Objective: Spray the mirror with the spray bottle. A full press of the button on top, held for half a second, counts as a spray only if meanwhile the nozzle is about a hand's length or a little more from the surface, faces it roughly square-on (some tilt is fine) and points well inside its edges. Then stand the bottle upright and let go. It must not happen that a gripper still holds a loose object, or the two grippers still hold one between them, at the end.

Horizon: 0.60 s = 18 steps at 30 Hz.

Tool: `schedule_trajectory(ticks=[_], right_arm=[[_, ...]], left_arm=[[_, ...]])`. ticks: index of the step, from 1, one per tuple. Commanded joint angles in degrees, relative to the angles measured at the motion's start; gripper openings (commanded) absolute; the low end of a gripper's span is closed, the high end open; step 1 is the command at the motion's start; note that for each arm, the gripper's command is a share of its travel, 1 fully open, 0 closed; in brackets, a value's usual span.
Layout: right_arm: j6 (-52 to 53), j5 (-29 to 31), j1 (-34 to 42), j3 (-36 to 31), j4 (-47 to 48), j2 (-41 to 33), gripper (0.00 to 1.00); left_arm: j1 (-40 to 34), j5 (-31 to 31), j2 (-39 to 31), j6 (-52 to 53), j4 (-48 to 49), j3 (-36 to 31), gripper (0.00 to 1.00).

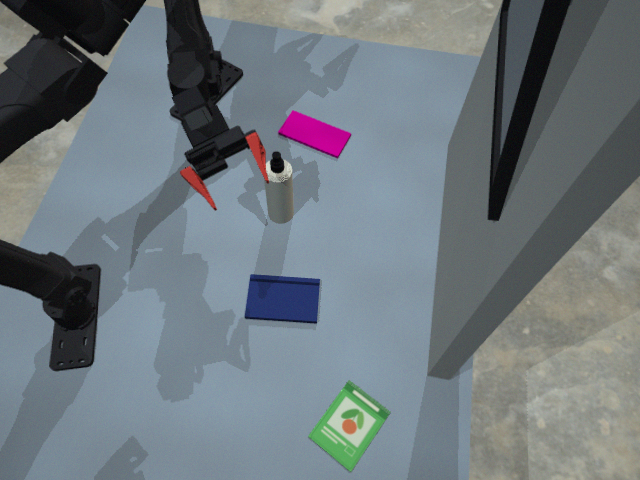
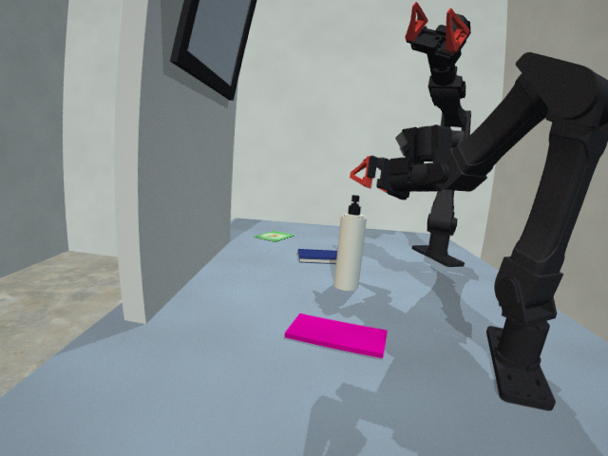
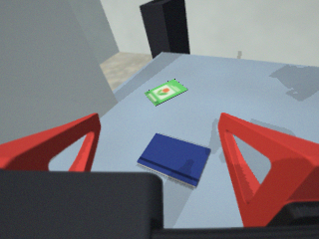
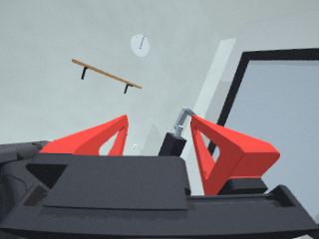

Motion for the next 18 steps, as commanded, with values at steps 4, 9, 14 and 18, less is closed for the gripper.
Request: schedule_trajectory(ticks=[4, 9, 14, 18], right_arm=[[3.1, 0.7, -4.1, -2.9, -3.0, -2.7, 0.76], [5.4, 0.4, -8.2, -5.4, -4.6, -4.2, 0.76], [7.6, 0.5, -12.3, -7.8, -6.2, -5.7, 0.76], [8.1, -0.1, -13.9, -8.9, -6.6, -6.2, 0.76]], left_arm=[[4.7, 2.8, -3.5, -1.8, -5.5, 3.2, 1.0], [9.5, 4.8, -5.6, -2.8, -8.8, 5.4, 1.0], [14.3, 6.6, -7.6, -3.9, -12.0, 7.5, 1.0], [16.1, 7.3, -8.1, -4.1, -13.3, 8.3, 1.0]])
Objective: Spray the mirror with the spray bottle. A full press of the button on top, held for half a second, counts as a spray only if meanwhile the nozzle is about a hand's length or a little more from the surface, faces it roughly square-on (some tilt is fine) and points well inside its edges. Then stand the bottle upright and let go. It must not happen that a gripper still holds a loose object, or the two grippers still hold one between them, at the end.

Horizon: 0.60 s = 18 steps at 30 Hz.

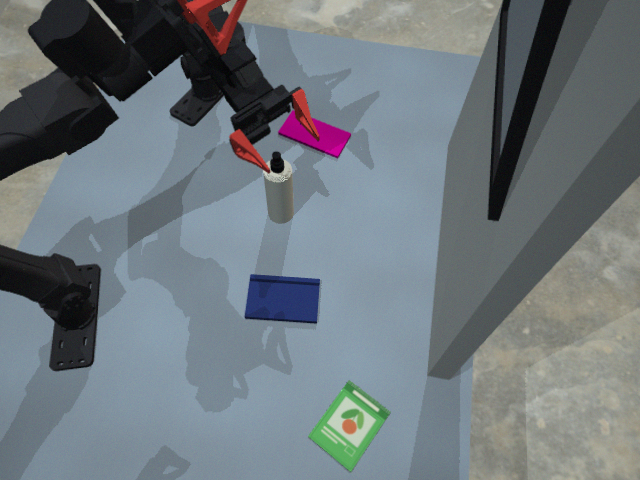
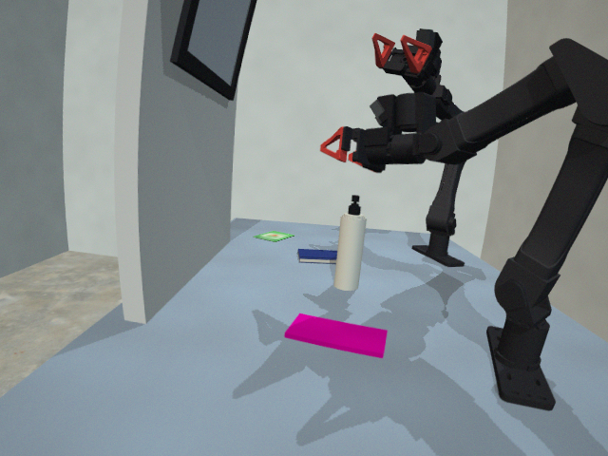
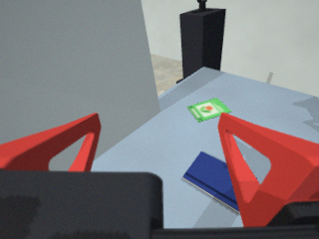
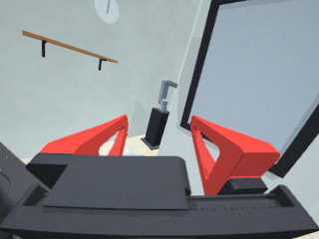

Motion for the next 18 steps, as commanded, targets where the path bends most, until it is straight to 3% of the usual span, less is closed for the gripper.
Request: schedule_trajectory(ticks=[1, 18], right_arm=[[1.9, -0.2, -2.2, -1.8, -2.1, -2.0, 0.76], [8.4, 0.1, -14.5, -9.1, -6.9, -6.4, 0.76]], left_arm=[[2.4, 2.0, -2.3, -1.2, -4.0, 2.2, 1.0], [16.9, 7.3, -8.5, -4.2, -13.5, 8.4, 1.0]])
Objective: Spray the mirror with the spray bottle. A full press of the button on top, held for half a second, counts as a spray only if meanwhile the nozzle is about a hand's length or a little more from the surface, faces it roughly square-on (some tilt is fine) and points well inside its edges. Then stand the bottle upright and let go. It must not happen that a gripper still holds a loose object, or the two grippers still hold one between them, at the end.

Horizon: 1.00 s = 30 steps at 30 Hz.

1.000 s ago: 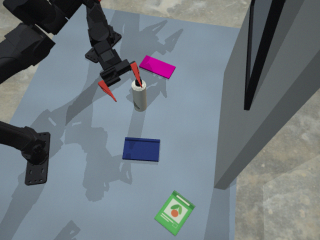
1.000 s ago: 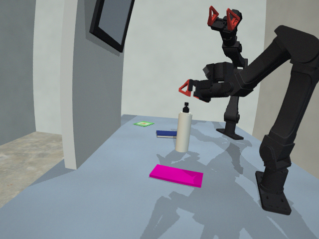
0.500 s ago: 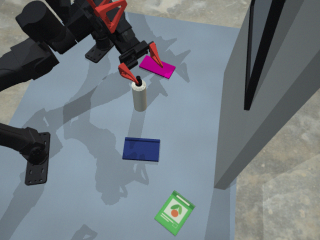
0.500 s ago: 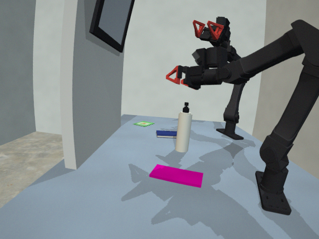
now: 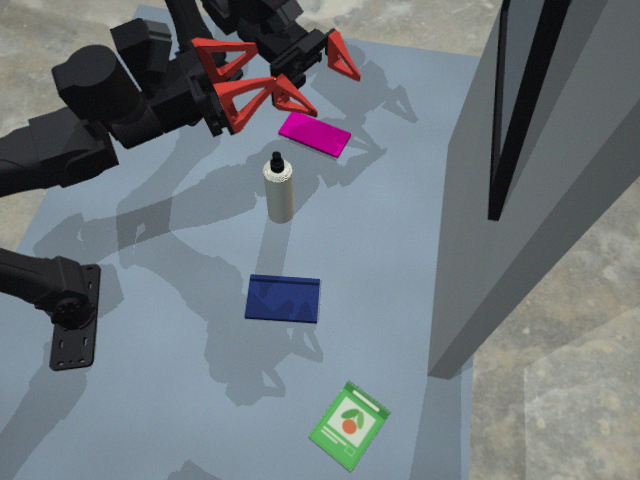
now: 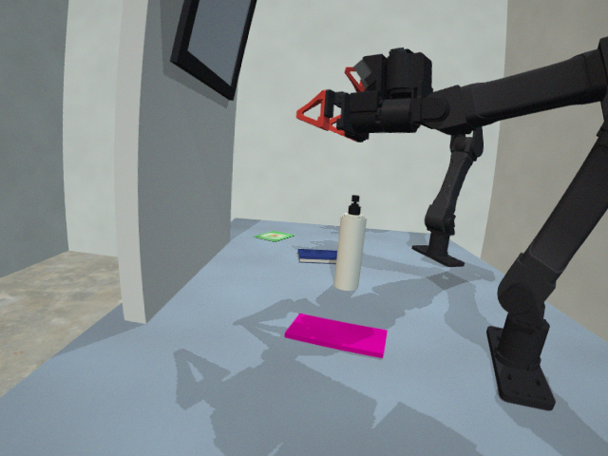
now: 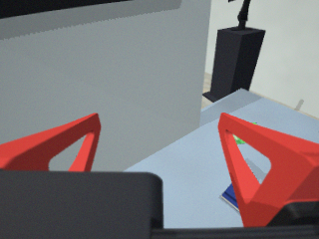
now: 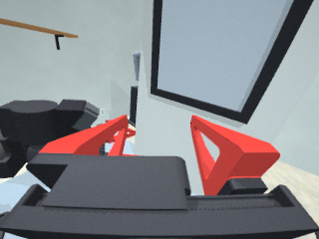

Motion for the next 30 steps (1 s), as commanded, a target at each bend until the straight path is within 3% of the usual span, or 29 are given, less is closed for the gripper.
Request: schedule_trajectory(ticks=[1, 19, 30], right_arm=[[2.2, 0.7, -2.6, -2.1, -2.5, -2.1, 0.76], [8.9, 0.2, -15.6, -9.7, -7.1, -6.7, 0.76], [8.0, 1.1, -18.2, -8.9, -7.1, -7.4, 0.76]], left_arm=[[2.9, 1.8, -2.7, -1.3, -4.1, 2.4, 1.0], [18.2, 7.7, -9.0, -4.4, -14.7, 8.7, 1.0], [19.0, 7.4, -9.8, -3.5, -13.4, 9.6, 1.0]])
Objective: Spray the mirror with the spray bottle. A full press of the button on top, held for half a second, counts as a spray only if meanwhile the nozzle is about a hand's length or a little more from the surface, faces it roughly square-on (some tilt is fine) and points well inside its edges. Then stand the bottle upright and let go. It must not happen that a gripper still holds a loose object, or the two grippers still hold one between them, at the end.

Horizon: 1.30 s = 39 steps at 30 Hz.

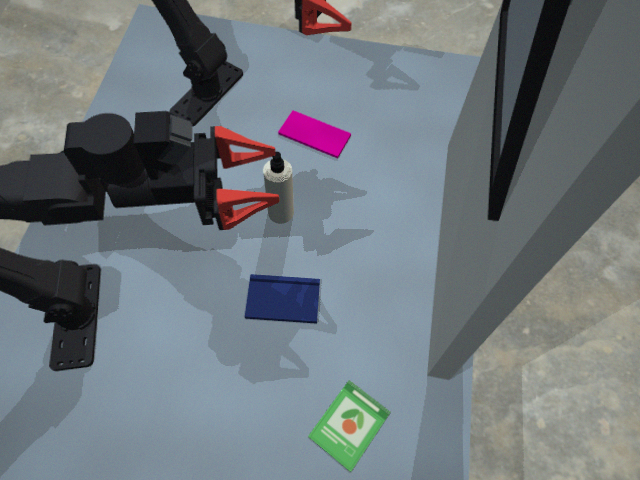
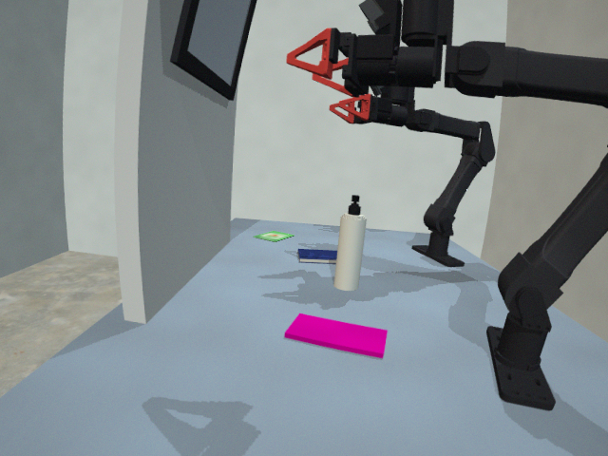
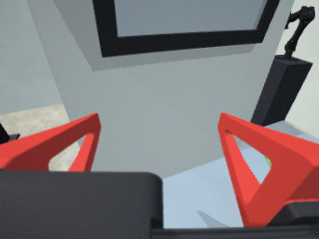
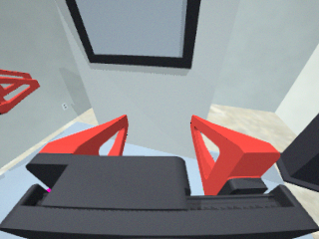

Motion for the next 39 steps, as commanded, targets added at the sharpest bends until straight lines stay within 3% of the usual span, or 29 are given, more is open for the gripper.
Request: schedule_trajectory(ticks=[1, 20, 22, 39], right_arm=[[-0.1, 0.6, -1.0, 0.5, -1.1, -1.5, 0.76], [0.1, -0.5, -19.1, -1.7, -1.1, -0.1, 0.76], [0.1, 0.4, -21.4, 0.9, 0.2, 0.3, 0.76], [0.2, 0.6, -37.8, 1.2, 0.1, -0.2, 0.76]], left_arm=[[0.2, 0.5, -1.5, 0.2, -0.6, 1.7, 1.0], [0.2, 0.5, -1.9, 0.2, -0.6, 2.0, 1.0], [0.2, 0.5, -1.9, 0.2, -0.6, 2.0, 1.0], [0.2, 0.5, -1.9, 0.2, -0.6, 2.0, 1.0]])
